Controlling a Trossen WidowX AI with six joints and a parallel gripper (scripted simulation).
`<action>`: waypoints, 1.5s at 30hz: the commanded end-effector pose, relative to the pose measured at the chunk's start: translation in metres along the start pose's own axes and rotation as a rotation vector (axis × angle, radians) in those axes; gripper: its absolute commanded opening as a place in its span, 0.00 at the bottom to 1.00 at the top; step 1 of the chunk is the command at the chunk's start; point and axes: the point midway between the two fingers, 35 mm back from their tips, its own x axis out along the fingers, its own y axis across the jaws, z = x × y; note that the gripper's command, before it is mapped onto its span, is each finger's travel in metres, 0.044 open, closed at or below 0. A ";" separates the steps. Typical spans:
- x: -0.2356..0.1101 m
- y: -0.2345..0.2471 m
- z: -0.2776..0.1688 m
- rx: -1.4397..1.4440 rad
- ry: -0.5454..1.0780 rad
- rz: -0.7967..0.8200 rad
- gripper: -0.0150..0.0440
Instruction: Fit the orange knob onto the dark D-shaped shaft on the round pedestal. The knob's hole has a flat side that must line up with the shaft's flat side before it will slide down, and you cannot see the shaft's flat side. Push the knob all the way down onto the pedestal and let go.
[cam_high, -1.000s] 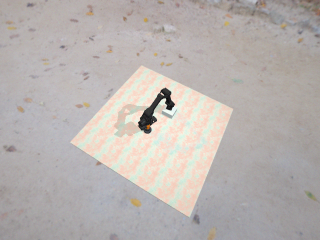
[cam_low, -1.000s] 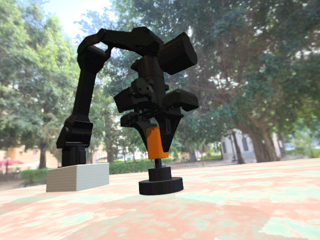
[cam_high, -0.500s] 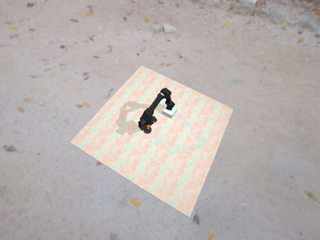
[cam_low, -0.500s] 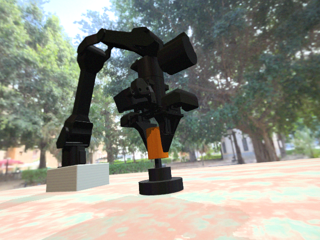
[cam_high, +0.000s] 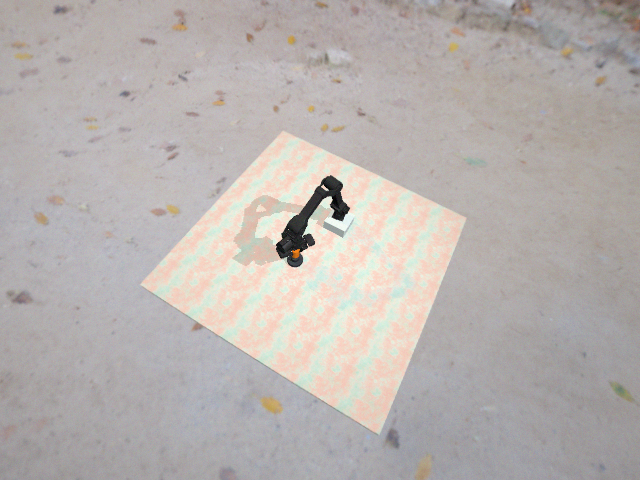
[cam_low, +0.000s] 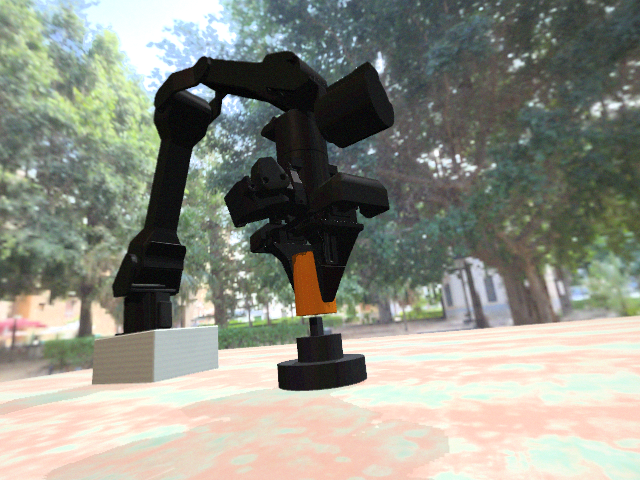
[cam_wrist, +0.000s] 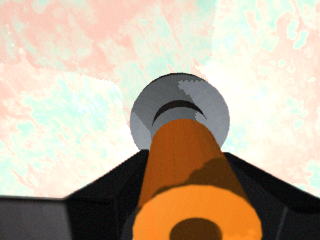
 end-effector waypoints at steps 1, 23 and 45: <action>0.002 0.000 0.000 0.045 -0.002 0.002 0.25; 0.004 0.000 0.001 0.045 -0.002 0.002 0.25; 0.002 0.000 0.000 0.254 -0.001 0.002 0.25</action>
